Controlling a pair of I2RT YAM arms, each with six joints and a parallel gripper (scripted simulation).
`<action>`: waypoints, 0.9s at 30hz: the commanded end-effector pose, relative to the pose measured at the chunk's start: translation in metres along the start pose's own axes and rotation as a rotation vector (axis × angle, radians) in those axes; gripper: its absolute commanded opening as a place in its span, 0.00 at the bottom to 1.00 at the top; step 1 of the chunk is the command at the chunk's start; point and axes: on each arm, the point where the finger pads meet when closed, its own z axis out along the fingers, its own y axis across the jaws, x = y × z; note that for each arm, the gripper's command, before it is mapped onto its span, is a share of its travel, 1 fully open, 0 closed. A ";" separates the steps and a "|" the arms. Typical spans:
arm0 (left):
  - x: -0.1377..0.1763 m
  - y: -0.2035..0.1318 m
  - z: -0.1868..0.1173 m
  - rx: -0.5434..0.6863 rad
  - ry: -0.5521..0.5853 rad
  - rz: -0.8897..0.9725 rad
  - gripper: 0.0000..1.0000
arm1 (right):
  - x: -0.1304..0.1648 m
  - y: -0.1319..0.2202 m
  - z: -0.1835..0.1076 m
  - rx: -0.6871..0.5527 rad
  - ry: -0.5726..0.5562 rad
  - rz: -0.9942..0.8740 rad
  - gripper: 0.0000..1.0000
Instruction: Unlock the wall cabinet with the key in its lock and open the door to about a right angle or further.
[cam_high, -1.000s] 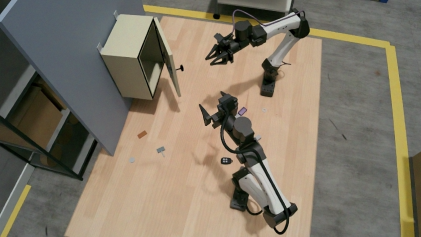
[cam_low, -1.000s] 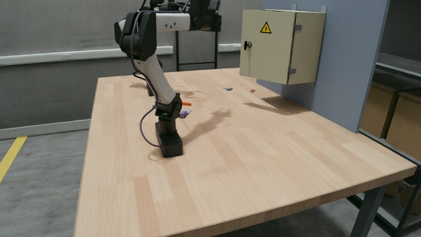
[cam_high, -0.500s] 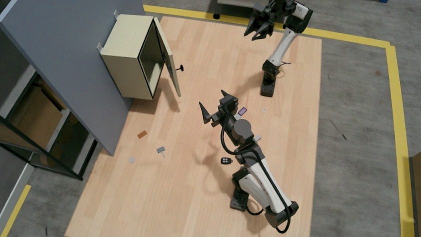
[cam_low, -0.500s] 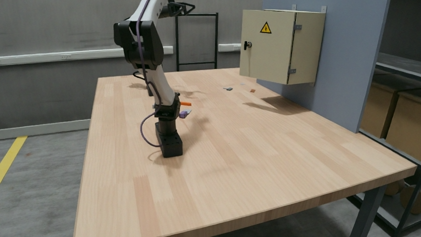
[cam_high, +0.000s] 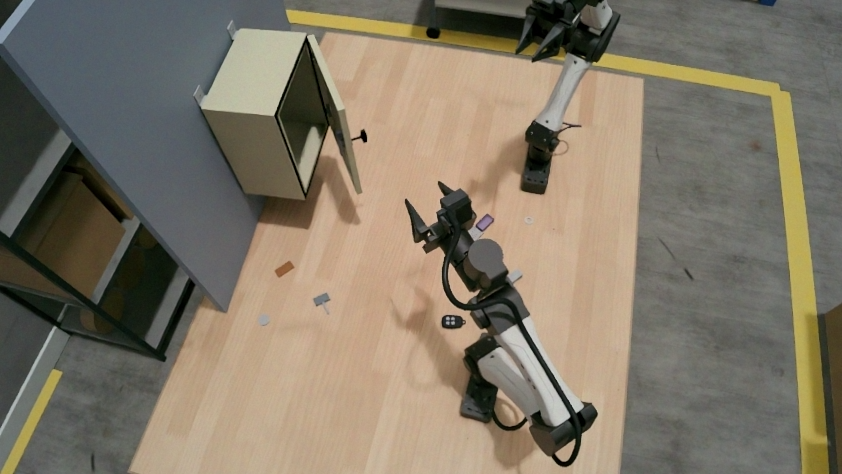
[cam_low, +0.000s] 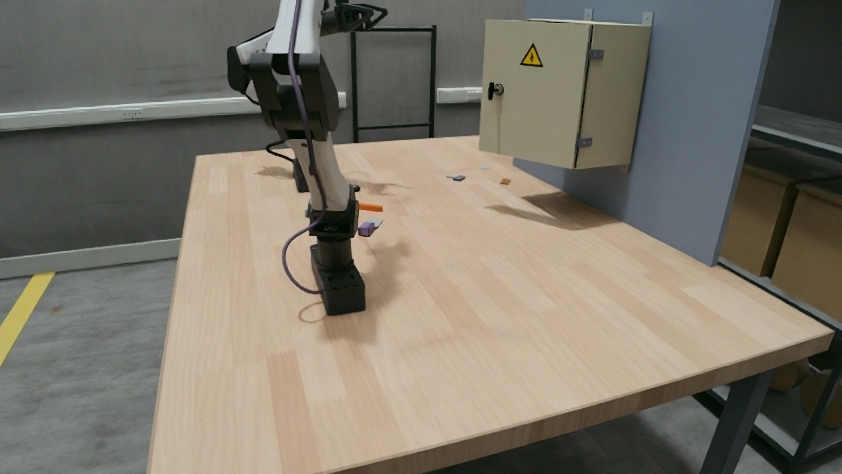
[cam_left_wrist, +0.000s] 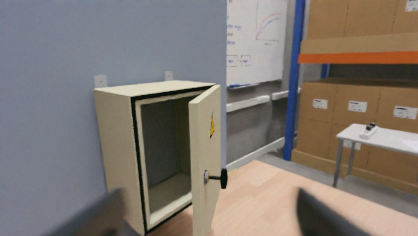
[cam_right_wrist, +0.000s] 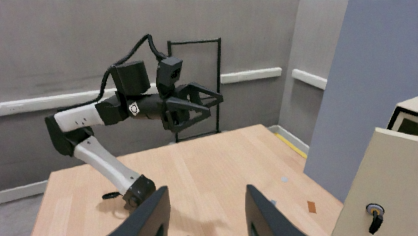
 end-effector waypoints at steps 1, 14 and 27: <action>-0.005 -0.005 0.002 0.034 -0.035 -0.011 0.66 | 0.011 -0.004 0.013 0.026 0.054 0.009 0.37; 0.056 0.003 0.057 0.157 -0.050 0.008 0.51 | 0.097 -0.076 0.035 0.317 0.180 0.052 0.37; 0.142 0.018 0.122 0.255 0.017 0.019 0.51 | 0.163 -0.118 0.031 0.481 0.288 0.106 0.37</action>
